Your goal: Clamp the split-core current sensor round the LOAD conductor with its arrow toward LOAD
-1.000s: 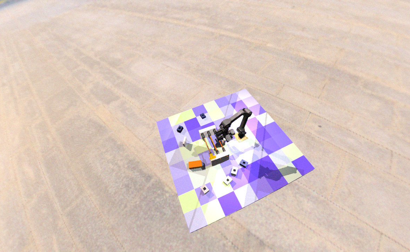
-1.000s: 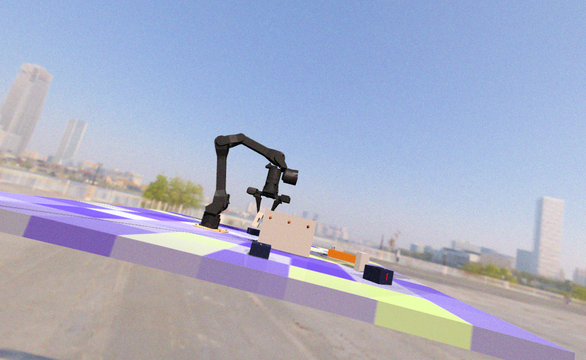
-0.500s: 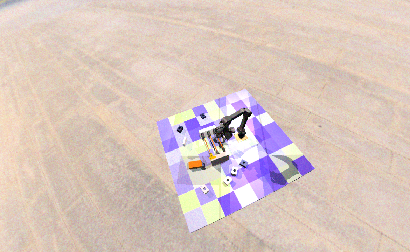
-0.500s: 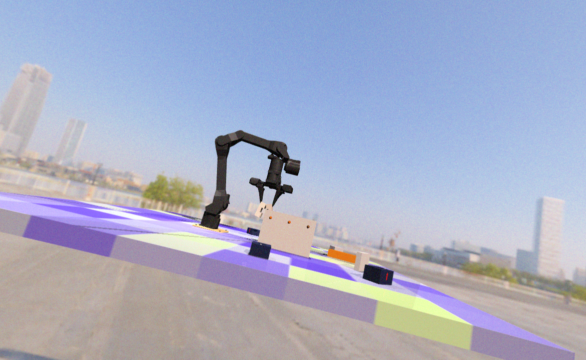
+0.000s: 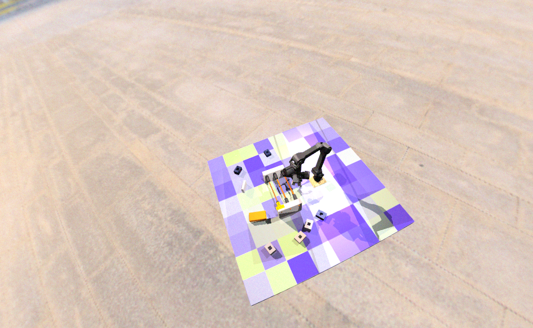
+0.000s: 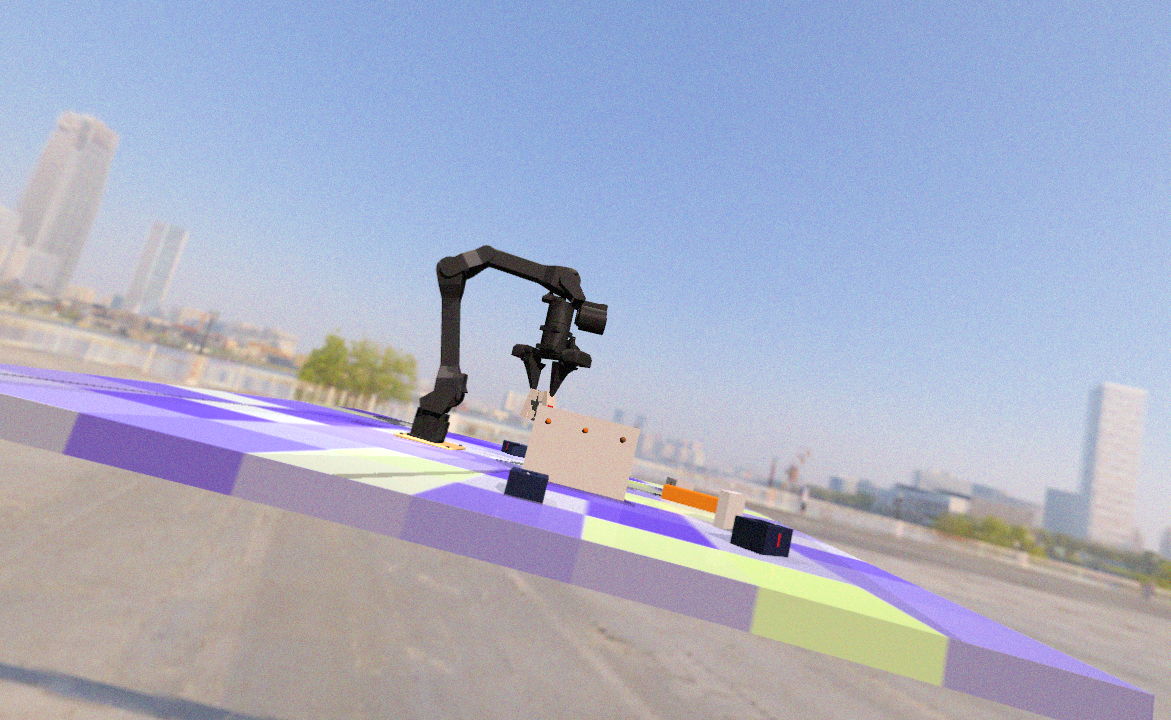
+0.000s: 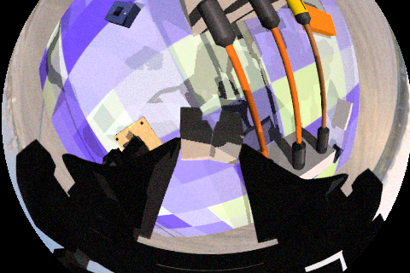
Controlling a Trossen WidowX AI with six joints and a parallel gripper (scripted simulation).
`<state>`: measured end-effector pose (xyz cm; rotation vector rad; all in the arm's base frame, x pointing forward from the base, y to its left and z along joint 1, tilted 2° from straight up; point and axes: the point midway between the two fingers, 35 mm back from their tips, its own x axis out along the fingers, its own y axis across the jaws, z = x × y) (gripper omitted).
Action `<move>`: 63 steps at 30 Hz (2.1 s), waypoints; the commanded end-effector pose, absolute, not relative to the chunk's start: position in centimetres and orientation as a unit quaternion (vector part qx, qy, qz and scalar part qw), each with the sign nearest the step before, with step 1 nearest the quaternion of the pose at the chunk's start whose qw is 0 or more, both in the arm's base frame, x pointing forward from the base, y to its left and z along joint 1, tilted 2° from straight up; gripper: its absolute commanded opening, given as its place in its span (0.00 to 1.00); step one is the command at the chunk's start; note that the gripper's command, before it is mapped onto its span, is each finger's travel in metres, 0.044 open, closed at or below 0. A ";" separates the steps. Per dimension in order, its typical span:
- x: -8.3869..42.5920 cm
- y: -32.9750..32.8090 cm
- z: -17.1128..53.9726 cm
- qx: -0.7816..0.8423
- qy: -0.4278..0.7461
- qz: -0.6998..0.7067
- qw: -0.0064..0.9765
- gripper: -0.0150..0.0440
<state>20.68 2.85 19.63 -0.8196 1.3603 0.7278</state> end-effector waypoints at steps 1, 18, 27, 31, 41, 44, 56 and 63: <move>20.7 2.8 19.9 -0.325 0.608 0.279 0.669 0.25; 20.7 2.8 20.5 -0.122 0.645 0.089 0.749 0.25; 20.8 2.9 20.8 -0.006 0.641 -0.011 0.767 0.25; 20.8 2.9 20.9 0.047 0.634 -0.055 0.770 0.25; 21.0 2.9 21.2 0.179 0.605 -0.160 0.759 0.25; 21.0 2.9 21.3 0.219 0.593 -0.190 0.751 0.25; 21.3 2.9 21.8 0.373 0.530 -0.301 0.700 0.25; 21.6 2.9 22.0 0.447 0.490 -0.350 0.662 0.25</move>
